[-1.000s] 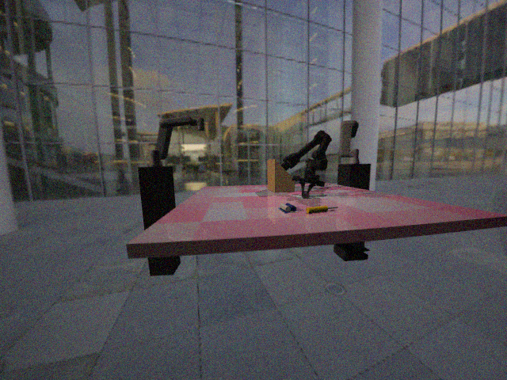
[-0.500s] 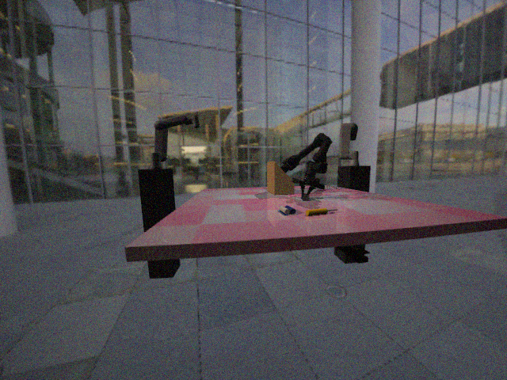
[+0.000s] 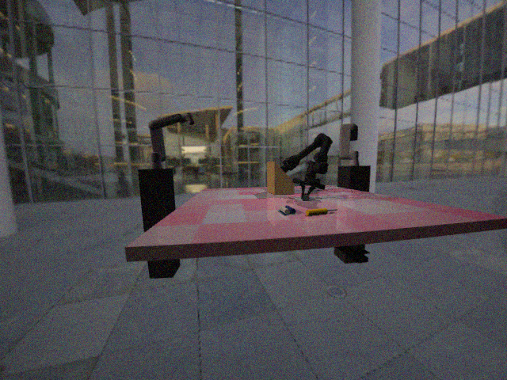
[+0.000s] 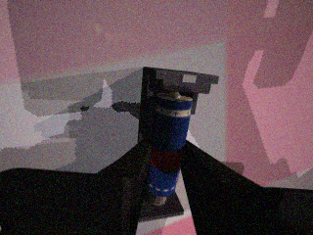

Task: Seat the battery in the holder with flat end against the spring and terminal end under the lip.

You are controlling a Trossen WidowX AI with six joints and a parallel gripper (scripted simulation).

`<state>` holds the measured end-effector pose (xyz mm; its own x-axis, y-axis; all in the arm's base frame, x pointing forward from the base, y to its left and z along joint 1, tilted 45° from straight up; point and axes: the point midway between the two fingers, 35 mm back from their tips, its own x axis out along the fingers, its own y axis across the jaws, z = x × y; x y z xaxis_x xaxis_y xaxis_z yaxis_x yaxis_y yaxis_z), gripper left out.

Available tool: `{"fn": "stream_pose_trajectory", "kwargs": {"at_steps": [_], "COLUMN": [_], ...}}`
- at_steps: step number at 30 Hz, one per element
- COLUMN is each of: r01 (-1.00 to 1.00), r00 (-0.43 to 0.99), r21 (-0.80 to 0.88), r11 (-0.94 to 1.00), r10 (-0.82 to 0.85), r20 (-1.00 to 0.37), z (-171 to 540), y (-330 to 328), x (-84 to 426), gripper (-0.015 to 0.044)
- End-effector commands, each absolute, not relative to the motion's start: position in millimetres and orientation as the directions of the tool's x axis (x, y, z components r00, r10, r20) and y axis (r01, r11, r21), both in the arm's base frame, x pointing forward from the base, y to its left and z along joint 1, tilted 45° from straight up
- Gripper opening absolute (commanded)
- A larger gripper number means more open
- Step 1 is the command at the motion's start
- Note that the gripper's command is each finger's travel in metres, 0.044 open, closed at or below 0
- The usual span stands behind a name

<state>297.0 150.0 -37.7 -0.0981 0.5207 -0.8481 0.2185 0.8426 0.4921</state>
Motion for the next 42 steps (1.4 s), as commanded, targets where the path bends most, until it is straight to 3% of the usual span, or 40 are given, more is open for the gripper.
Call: {"fn": "stream_pose_trajectory", "kwargs": {"at_steps": [1,25,29,42], "r01": [0.220,0.219,0.219,0.222], "r00": [-0.110,-0.117,-0.117,-0.115], "r21": [0.496,0.490,0.490,0.489], "r11": [0.840,0.844,0.844,0.844], "r10": [0.526,0.521,0.521,0.521], "r20": [-0.843,-0.845,-0.845,-0.846], "z": [-39,-40,-40,-29], "y": [151,150,150,139], "x": [298,306,306,307], "gripper": [0.0070,0.0070,0.0173,0.0173]}}
